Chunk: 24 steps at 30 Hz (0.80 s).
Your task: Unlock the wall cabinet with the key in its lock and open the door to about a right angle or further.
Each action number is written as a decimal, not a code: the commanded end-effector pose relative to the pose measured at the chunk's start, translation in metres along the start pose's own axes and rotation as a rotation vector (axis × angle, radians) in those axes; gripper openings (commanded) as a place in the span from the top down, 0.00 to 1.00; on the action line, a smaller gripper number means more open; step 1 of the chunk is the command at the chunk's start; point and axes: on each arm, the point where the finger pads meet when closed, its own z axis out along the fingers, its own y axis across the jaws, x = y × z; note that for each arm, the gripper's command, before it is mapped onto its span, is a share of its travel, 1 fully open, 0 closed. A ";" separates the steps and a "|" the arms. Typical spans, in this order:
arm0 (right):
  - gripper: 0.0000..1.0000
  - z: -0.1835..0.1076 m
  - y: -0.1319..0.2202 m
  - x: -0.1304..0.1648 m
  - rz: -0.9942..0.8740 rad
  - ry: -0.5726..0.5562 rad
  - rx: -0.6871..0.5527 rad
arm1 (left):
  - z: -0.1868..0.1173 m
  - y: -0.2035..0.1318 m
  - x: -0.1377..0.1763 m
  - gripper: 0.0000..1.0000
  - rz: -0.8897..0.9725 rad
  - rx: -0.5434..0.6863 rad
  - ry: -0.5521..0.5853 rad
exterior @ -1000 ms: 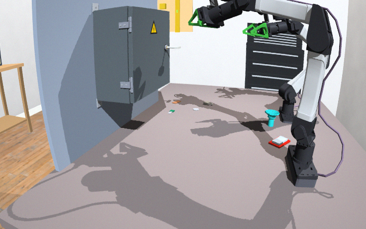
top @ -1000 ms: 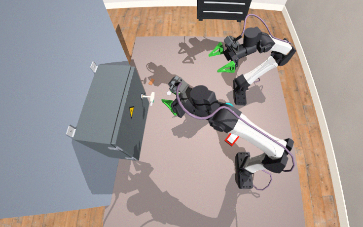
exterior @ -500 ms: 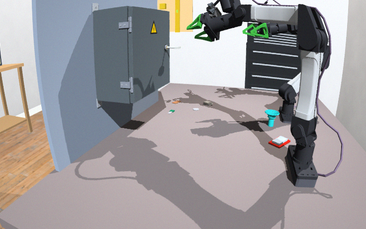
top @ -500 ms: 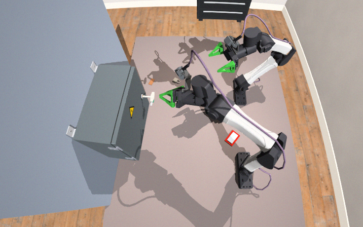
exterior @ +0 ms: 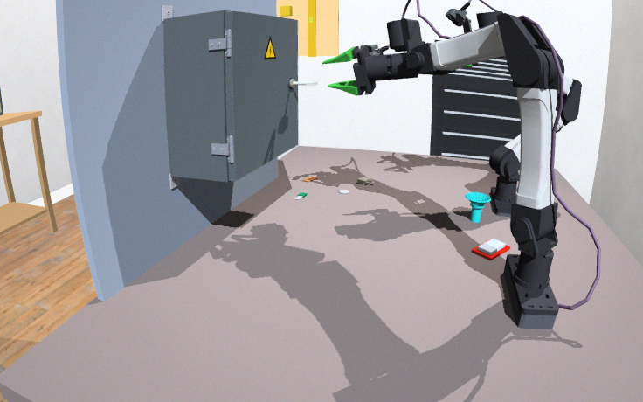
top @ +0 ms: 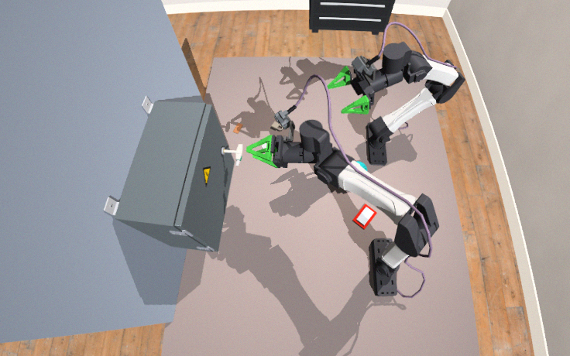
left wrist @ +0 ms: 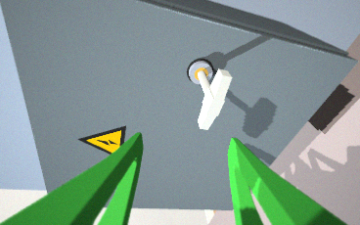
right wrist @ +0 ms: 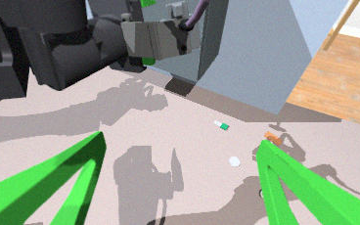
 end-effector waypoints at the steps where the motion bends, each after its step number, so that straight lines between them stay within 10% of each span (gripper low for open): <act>1: 0.00 0.000 0.002 -0.010 -0.007 -0.034 -0.012 | 0.010 -0.007 -0.006 0.42 0.168 -0.170 -0.008; 24: 0.00 0.000 0.002 -0.010 -0.007 -0.034 -0.012 | 0.042 -0.016 -0.009 0.42 0.227 -0.165 -0.010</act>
